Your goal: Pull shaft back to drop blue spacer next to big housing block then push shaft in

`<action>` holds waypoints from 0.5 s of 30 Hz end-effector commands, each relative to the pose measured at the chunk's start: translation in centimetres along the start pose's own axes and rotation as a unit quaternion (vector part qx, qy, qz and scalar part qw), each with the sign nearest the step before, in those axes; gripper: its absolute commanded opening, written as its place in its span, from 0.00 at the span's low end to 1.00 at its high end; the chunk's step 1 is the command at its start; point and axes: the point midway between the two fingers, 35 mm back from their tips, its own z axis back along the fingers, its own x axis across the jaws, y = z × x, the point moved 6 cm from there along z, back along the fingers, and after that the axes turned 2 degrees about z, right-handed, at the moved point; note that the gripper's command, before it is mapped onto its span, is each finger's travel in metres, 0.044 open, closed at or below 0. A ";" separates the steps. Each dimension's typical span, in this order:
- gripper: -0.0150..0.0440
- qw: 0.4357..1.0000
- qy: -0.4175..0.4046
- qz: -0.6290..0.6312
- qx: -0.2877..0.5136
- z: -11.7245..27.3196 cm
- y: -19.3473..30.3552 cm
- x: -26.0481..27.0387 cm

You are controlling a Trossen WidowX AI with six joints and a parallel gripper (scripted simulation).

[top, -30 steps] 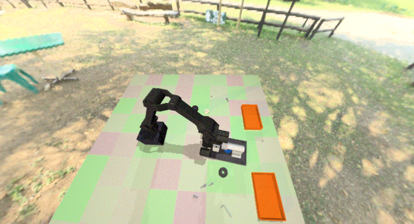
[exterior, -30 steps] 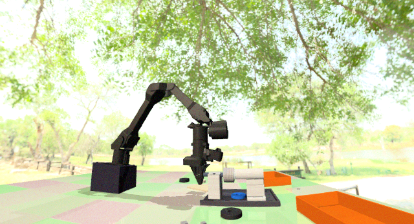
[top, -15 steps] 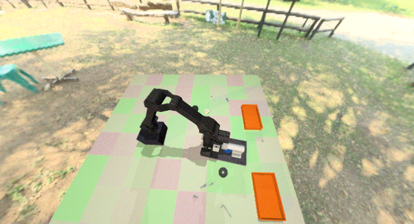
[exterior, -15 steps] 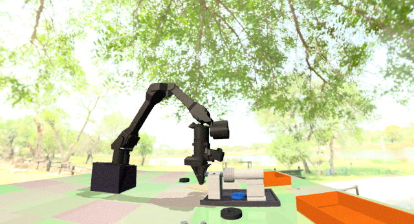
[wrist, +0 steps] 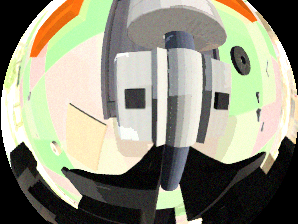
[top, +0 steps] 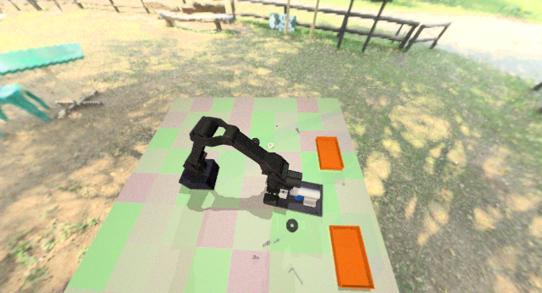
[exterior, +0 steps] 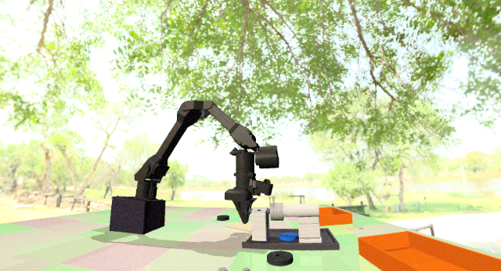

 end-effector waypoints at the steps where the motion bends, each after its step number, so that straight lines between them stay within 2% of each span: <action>1: 0.25 1.000 0.000 -0.001 -0.005 0.3 -0.4 0.0; 15: 0.25 1.000 0.000 -0.001 -0.005 0.3 -0.7 0.0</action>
